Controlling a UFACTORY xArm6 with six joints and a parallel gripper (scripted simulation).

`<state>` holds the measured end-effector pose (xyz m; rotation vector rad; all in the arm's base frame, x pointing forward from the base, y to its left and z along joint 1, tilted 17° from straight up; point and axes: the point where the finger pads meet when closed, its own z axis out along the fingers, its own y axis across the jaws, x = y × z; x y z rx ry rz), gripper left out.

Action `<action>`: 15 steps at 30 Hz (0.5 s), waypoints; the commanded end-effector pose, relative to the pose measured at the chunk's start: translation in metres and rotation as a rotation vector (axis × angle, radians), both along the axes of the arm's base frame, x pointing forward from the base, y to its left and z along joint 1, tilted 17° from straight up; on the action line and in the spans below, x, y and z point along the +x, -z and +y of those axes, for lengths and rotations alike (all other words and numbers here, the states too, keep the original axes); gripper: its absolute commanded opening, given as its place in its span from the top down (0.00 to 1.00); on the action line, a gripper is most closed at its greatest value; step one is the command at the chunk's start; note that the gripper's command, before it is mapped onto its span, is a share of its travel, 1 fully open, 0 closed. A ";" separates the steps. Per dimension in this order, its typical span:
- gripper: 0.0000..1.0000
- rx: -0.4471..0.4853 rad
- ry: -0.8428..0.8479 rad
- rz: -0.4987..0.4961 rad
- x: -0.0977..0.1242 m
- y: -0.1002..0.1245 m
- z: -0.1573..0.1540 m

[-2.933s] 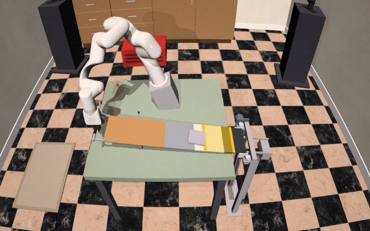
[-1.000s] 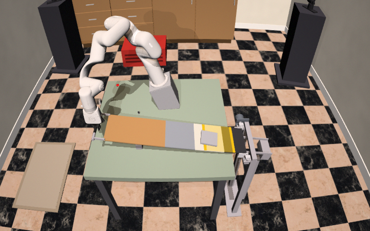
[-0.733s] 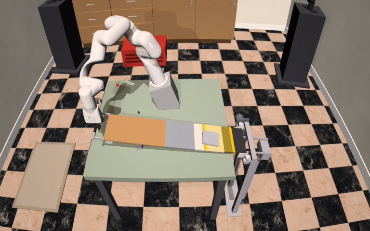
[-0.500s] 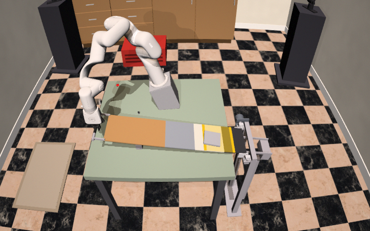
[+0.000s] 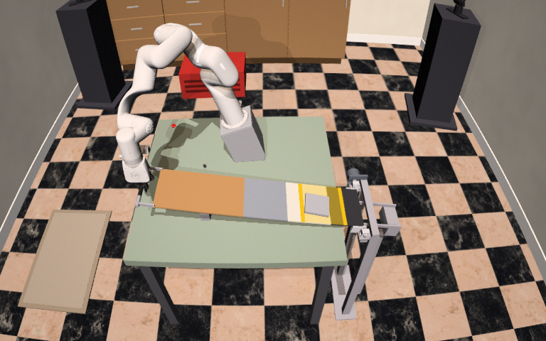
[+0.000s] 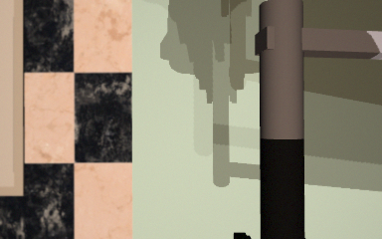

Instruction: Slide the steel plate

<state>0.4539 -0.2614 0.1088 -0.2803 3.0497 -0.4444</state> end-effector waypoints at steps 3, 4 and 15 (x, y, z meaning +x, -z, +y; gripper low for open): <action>1.00 -0.002 -0.001 -0.004 0.001 -0.005 0.001; 1.00 -0.002 -0.001 -0.004 0.001 -0.006 0.001; 1.00 -0.002 -0.001 -0.004 0.002 0.006 -0.004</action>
